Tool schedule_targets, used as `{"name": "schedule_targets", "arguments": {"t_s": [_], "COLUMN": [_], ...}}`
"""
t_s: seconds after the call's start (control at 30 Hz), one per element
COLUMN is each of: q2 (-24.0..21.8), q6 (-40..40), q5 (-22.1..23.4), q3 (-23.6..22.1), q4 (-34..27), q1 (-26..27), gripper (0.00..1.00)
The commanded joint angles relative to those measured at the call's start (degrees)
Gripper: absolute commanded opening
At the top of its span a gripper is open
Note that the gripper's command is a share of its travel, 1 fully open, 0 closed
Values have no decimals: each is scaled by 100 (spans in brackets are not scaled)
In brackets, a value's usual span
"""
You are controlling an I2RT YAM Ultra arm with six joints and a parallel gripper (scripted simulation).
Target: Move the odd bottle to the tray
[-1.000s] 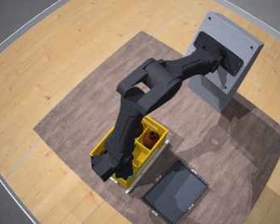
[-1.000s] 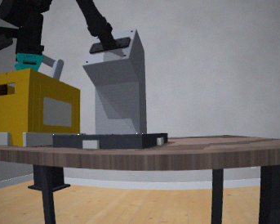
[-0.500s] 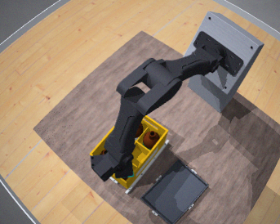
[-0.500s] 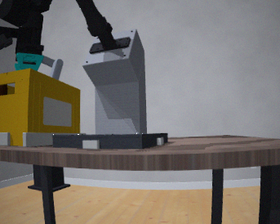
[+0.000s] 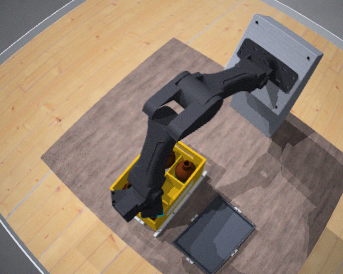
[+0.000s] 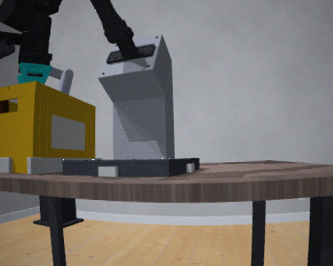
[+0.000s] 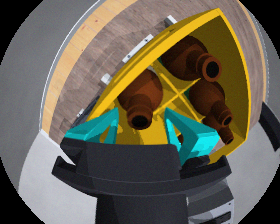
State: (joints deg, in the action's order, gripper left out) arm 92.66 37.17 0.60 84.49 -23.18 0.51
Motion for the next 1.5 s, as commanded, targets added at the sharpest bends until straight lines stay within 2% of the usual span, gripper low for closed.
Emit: {"name": "schedule_targets", "arguments": {"t_s": [0.0,0.93,0.97,1.47], "q2": [-169,-169,-169,-167], "q6": [29,29,29,24], "q5": [-20,-20,-20,-22], "q3": [159,159,159,160], "q4": [102,102,102,89], "q1": [26,26,26,26], "gripper": [61,61,0,0]}}
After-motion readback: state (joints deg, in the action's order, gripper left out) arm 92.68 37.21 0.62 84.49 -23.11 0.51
